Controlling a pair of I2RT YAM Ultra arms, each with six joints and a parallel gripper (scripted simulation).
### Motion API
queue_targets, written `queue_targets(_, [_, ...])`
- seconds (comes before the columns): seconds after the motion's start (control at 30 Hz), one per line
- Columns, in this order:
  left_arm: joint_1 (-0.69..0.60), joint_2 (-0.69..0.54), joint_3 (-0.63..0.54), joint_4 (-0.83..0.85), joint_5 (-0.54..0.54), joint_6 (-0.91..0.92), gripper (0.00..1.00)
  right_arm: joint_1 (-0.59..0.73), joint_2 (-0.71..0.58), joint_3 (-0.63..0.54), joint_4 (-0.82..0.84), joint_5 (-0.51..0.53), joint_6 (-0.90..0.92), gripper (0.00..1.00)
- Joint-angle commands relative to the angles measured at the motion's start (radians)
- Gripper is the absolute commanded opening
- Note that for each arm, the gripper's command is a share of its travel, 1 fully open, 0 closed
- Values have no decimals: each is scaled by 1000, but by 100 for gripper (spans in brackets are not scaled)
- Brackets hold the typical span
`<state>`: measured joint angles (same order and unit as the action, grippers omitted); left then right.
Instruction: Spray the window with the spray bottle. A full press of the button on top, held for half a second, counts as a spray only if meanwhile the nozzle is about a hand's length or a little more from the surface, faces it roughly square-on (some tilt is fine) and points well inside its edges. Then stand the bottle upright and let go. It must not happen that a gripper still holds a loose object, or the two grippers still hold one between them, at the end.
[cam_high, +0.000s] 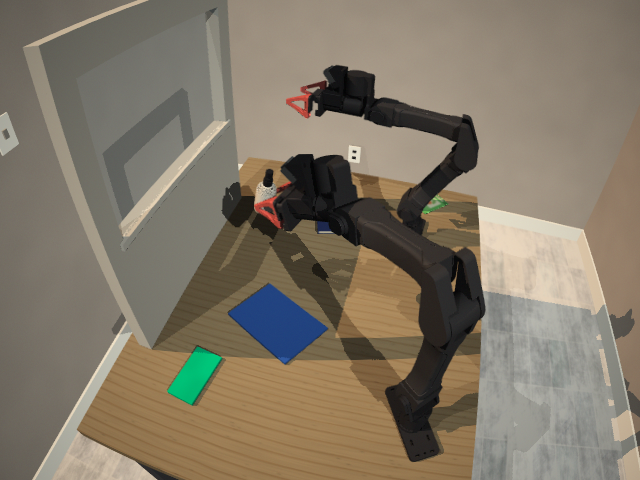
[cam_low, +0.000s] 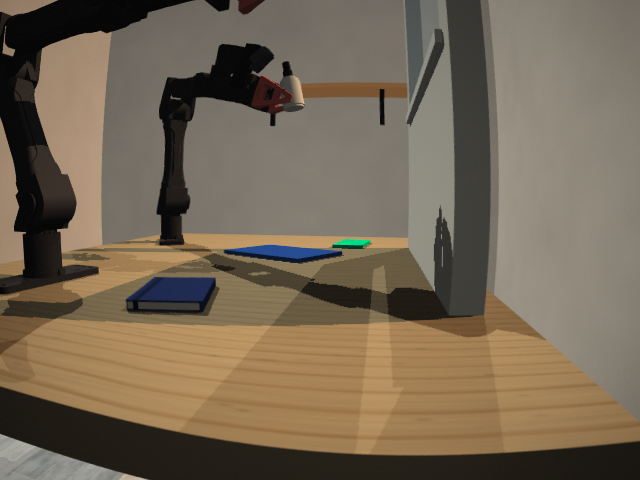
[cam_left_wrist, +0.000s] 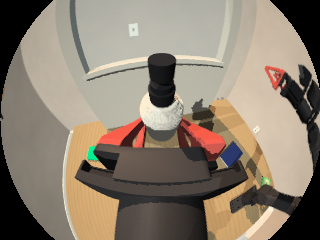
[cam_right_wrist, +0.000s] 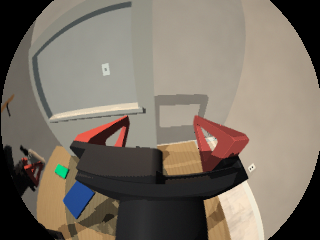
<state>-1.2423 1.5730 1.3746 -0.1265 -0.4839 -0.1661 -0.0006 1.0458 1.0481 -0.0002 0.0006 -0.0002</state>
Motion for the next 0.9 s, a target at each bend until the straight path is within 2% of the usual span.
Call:
queue_targets(0.0, [-6, -9, 46, 13, -3, 6, 0, 1, 18, -9, 1, -1, -4, 100])
queue_targets(0.5, [-6, -24, -19, 9, 1, 6, 0, 1, 18, -9, 1, -1, -4, 100])
queue_targets(0.67, [-6, -24, 2, 8, 0, 6, 0, 1, 18, -9, 1, -1, -4, 100])
queue_targets(0.7, [-6, -24, -18, 6, 0, 6, 0, 1, 18, -9, 1, -1, -4, 0])
queue_targets(0.83, [-6, -25, -34, 4, 1, 6, 0, 1, 18, -9, 1, -1, -3, 0])
queue_targets(0.87, [-6, -20, -2, -7, 1, 6, 0, 1, 18, -9, 1, -1, -3, 0])
